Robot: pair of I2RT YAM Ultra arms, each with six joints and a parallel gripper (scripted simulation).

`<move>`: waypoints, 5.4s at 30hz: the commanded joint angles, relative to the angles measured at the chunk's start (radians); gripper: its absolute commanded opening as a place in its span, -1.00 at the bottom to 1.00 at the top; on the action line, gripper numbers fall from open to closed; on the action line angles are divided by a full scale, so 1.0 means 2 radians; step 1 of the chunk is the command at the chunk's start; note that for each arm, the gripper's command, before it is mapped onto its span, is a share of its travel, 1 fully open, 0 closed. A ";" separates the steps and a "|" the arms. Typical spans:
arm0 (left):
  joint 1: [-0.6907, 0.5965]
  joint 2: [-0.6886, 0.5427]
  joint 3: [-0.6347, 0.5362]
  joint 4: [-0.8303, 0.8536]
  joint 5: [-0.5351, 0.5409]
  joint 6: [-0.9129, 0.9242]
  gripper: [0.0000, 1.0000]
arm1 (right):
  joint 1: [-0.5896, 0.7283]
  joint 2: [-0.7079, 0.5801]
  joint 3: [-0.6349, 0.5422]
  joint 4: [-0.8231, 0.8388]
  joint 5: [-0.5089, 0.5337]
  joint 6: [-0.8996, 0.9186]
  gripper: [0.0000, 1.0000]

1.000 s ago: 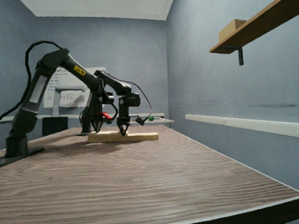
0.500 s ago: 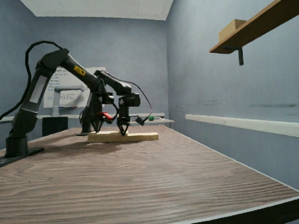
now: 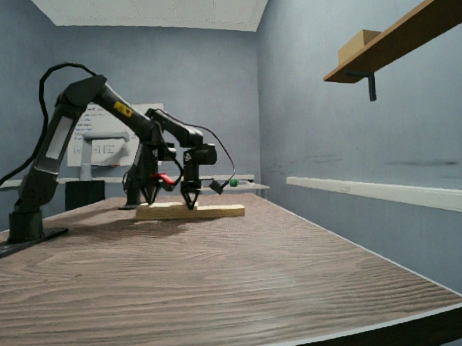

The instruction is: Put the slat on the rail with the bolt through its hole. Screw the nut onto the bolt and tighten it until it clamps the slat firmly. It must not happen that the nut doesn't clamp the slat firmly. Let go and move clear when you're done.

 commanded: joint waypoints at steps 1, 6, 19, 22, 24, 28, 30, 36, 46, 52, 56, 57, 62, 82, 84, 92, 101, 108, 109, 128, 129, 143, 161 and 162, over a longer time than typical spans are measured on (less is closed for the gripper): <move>0.000 -0.004 0.002 0.000 0.000 0.000 0.45 | 0.000 -0.003 0.002 0.000 0.000 -0.001 -0.78; 0.000 -0.004 0.002 0.000 0.000 0.000 0.45 | 0.000 -0.003 0.002 0.000 0.000 0.000 -0.33; 0.000 -0.004 0.002 0.000 0.000 0.000 0.45 | 0.000 -0.007 0.019 -0.021 0.000 0.000 -0.32; 0.000 -0.004 0.002 0.000 0.000 0.000 0.45 | 0.000 -0.009 0.026 -0.029 0.000 0.000 -0.32; 0.000 -0.004 0.002 0.000 0.000 0.000 0.45 | 0.000 -0.013 0.039 -0.045 0.000 0.000 -0.32; 0.000 -0.004 0.002 0.000 0.000 0.000 0.45 | 0.000 -0.003 0.010 -0.016 0.000 0.000 -0.32; 0.000 -0.004 0.002 0.000 0.000 0.000 0.45 | 0.000 -0.003 0.010 -0.016 0.000 0.000 -0.32; 0.000 -0.004 0.002 0.000 0.000 0.000 0.45 | 0.000 -0.003 0.010 -0.016 0.000 0.000 -0.32; 0.000 -0.004 0.002 0.000 0.000 0.000 0.45 | 0.000 -0.004 0.012 -0.015 0.000 0.000 -0.32; 0.000 -0.004 0.002 0.000 0.000 0.000 0.45 | 0.000 -0.004 0.012 -0.015 0.000 0.000 -0.32; 0.000 -0.004 0.002 0.000 0.000 0.000 0.45 | 0.000 -0.004 0.012 -0.015 0.000 0.000 -0.32; 0.000 -0.004 0.002 0.000 0.000 0.000 0.45 | 0.000 -0.004 0.012 -0.015 0.000 0.000 -0.32; 0.000 -0.004 0.002 0.000 0.000 0.000 0.45 | 0.000 -0.004 0.012 -0.017 0.000 0.000 -0.78; 0.000 -0.004 0.002 0.000 0.000 0.000 0.45 | 0.000 -0.004 0.012 -0.018 0.000 0.000 -0.78; 0.000 -0.004 0.002 0.000 0.000 0.000 0.45 | 0.000 -0.004 0.012 -0.018 0.000 0.000 -0.78; 0.000 -0.004 0.002 0.000 0.000 0.000 0.45 | 0.000 -0.004 0.012 -0.018 0.000 0.000 -0.78; 0.000 -0.004 0.002 0.000 0.000 0.000 0.45 | 0.000 -0.004 0.012 -0.018 0.000 0.000 -0.78; 0.000 -0.004 0.002 0.000 0.000 0.000 0.45 | 0.000 -0.004 0.012 -0.018 0.000 0.000 -0.78; 0.000 -0.004 0.002 0.000 0.000 0.000 0.45 | 0.000 -0.004 0.012 -0.018 0.000 0.000 -0.78; 0.000 -0.004 0.002 0.000 0.000 0.000 0.45 | 0.000 -0.004 0.012 -0.018 0.000 0.000 -0.78; 0.000 -0.004 0.002 0.000 0.000 0.000 0.45 | 0.000 -0.004 0.012 -0.018 0.000 0.000 -0.78; 0.000 -0.004 0.002 0.000 0.000 0.000 0.45 | 0.000 -0.004 0.012 -0.018 0.000 0.000 -0.78; 0.000 -0.004 0.002 0.000 0.000 0.000 0.45 | 0.000 -0.004 0.012 -0.018 0.000 0.000 -0.78; 0.000 -0.004 0.002 0.000 0.000 0.000 0.45 | 0.000 -0.004 0.012 -0.018 0.000 0.000 -0.78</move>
